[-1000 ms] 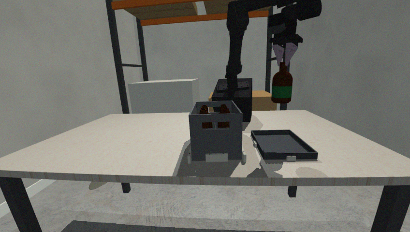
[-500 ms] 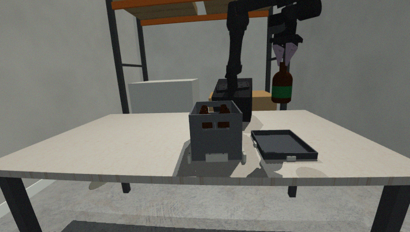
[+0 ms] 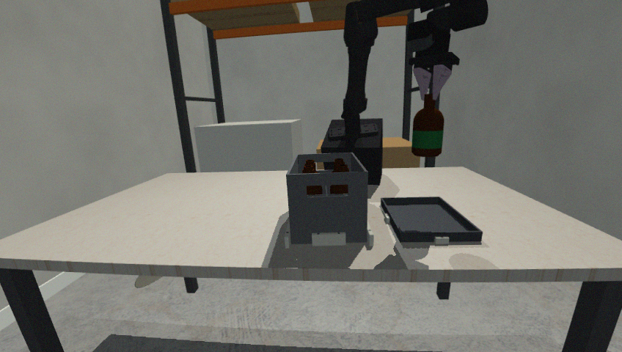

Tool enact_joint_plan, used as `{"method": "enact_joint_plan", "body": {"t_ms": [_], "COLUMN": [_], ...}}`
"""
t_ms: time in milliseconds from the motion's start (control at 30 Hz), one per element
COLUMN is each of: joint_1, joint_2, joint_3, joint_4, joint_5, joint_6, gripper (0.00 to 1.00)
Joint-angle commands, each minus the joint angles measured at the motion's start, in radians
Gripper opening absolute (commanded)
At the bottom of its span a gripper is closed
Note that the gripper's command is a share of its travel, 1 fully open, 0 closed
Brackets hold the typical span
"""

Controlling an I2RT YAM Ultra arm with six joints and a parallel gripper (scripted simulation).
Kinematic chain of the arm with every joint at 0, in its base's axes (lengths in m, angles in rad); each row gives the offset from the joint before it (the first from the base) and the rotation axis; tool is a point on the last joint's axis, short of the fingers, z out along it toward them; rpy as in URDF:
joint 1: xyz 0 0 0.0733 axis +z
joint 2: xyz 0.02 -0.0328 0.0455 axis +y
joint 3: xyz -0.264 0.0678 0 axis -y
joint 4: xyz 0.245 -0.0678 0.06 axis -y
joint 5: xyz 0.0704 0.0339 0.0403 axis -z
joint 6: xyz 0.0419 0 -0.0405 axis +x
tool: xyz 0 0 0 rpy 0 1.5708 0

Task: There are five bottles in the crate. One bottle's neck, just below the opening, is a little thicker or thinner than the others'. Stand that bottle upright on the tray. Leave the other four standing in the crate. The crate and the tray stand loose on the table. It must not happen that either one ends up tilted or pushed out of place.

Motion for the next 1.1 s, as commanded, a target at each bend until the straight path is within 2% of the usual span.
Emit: {"method": "enact_joint_plan", "body": {"t_ms": [0,1067], "joint_1": [0.020,0.027], "joint_2": [-0.013,-0.002], "joint_3": [0.039,0.050], "joint_4": [-0.017,-0.022], "joint_5": [0.022,0.024], "joint_6": [0.007,0.015], "gripper": [0.00,0.00]}}
